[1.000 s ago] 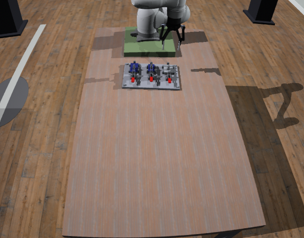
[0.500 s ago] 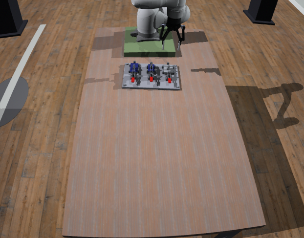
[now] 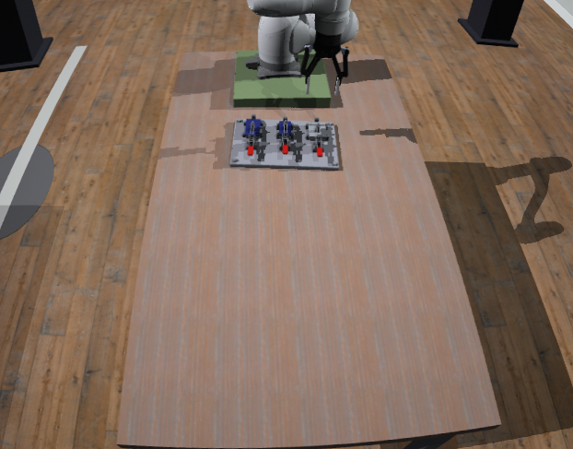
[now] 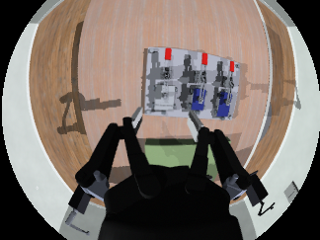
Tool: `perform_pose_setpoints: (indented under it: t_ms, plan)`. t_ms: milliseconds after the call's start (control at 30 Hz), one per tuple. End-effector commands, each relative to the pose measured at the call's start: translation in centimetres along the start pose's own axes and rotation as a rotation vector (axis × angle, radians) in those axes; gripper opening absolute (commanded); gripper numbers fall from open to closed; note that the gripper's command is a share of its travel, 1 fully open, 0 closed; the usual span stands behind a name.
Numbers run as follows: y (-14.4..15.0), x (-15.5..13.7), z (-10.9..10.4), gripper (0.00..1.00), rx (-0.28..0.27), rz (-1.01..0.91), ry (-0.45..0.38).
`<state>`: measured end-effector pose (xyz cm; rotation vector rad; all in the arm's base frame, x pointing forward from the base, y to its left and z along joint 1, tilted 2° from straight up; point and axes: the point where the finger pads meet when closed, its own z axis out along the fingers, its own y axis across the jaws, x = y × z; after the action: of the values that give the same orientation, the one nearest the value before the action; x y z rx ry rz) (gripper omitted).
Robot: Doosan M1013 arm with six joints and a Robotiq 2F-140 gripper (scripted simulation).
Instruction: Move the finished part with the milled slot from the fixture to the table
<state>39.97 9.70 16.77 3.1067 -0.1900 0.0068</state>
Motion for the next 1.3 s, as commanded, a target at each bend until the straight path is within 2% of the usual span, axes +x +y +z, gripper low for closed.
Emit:
perform_pose_setpoints:
  t_ms: [0,67,100,1267]
  plan:
    - [0.0,0.0,0.0,0.58,0.0,0.0,0.0]
    - [0.0,0.0,0.0,0.58,0.0,0.0,0.0]
    - [0.0,0.0,0.0,0.28,0.0,0.0,0.0]
    - [0.0,0.0,0.0,0.28,0.0,0.0,0.0]
